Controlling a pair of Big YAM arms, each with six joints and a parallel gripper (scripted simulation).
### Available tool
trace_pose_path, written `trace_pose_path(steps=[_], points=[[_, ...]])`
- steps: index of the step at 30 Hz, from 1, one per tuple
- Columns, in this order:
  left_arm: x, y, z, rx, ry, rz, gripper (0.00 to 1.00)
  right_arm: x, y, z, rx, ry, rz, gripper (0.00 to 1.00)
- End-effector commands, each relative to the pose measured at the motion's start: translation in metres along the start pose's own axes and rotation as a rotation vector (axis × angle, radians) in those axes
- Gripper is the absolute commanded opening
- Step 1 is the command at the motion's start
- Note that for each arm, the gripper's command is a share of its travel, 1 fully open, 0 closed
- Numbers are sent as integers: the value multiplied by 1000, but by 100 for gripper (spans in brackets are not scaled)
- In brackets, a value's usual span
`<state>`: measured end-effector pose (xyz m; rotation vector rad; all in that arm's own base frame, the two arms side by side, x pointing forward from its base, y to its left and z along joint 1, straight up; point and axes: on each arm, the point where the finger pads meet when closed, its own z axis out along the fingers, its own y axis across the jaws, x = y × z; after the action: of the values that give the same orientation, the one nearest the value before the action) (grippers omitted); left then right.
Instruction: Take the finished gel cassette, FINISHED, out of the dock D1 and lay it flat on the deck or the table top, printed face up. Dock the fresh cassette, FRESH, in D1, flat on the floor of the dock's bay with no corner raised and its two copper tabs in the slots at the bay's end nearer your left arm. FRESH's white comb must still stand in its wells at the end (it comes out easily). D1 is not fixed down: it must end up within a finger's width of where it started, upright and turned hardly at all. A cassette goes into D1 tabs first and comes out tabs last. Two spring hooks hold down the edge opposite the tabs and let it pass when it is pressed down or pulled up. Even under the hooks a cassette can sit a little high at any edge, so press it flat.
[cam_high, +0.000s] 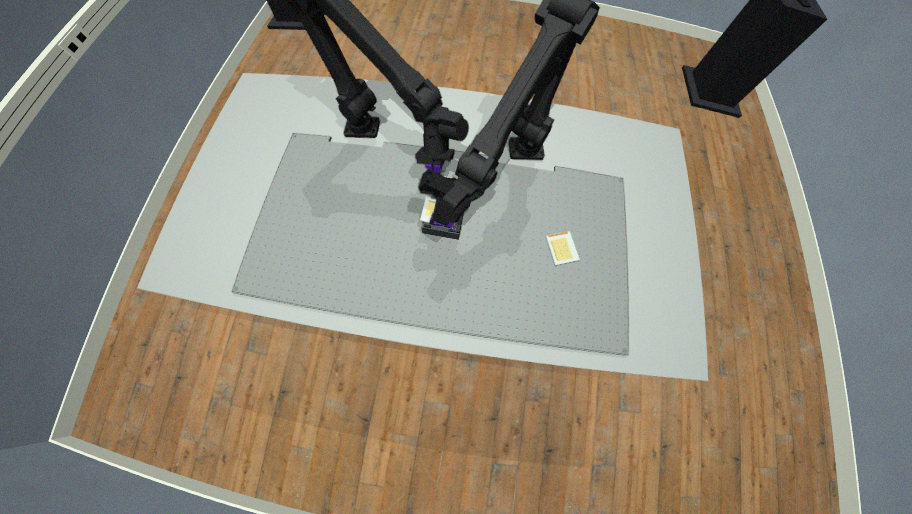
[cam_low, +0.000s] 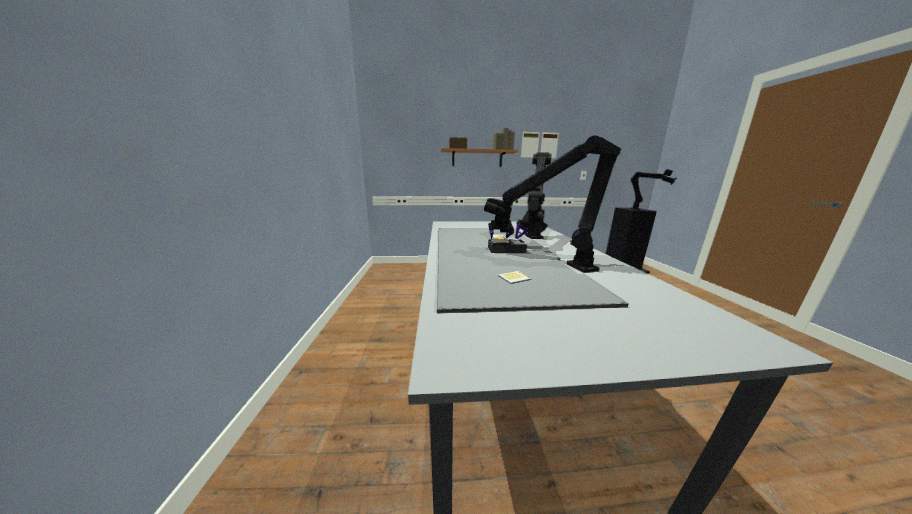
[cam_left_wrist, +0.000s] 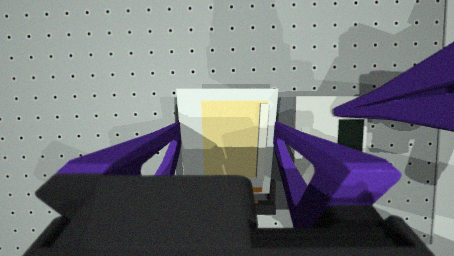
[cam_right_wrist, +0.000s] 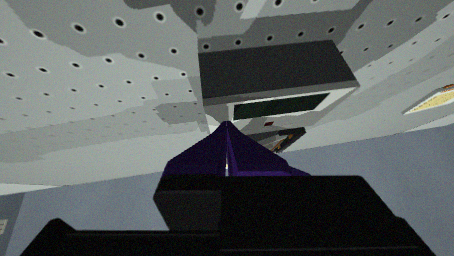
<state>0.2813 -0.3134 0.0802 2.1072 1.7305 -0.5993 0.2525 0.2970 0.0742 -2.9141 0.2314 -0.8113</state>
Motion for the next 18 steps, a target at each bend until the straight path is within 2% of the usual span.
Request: trace_pose_path(steps=[1,18], points=[[0,3,-1,-9,-8,8,0,-41,43,38,-123,-93,-68,0],[2,3,-2,-9,-8,8,0,-41,43,38,-123,-93,-68,0]])
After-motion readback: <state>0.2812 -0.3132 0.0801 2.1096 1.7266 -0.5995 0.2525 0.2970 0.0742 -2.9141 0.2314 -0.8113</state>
